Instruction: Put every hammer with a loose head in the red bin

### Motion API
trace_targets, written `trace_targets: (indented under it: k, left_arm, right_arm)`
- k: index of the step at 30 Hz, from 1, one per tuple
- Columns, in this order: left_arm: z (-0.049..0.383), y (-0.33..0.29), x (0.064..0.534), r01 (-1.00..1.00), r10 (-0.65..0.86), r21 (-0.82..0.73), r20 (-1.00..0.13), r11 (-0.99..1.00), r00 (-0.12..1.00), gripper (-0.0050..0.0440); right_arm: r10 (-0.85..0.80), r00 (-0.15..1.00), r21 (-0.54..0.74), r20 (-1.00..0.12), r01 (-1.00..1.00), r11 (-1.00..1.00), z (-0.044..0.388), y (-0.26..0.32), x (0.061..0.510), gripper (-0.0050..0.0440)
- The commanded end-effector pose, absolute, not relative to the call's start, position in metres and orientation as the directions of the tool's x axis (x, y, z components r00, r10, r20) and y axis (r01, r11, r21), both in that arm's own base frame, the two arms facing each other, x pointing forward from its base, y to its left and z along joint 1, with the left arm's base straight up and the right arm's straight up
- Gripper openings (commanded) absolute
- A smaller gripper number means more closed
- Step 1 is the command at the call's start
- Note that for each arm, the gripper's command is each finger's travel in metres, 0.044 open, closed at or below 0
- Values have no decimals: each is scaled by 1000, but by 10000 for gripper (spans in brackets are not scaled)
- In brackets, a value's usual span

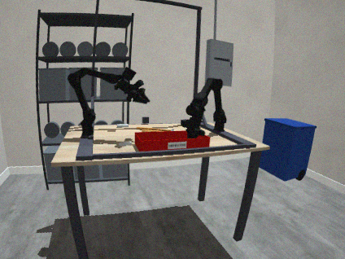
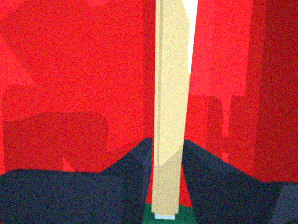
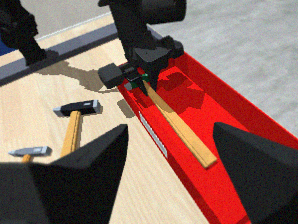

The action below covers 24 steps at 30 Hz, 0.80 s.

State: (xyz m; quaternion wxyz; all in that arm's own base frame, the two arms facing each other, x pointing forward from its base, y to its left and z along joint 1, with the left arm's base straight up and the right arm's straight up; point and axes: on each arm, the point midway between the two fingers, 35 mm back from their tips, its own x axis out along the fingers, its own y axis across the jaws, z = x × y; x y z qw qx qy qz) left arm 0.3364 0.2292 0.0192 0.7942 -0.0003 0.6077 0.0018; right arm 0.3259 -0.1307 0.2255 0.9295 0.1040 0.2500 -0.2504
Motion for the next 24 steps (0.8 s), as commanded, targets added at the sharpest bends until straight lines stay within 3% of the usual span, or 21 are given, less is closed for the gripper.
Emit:
trace_targets:
  k: [1,13,22,24]
  left_arm:
    - [30,230,340,2,18,19,-958,1000,288,132]
    - [62,234,336,1,31,33,-952,999,305,132]
    - [140,231,311,2,31,33,-952,999,305,132]
    - [154,231,307,2,31,33,-952,999,305,180]
  right_arm:
    - [-422,769,80,-481,517,852,241,-130,332,258]
    - [-423,764,80,-487,521,850,236,-128,342,258]
    - [-424,761,80,-491,524,848,232,-125,349,258]
    - [-419,763,78,-492,518,852,232,-125,352,258]
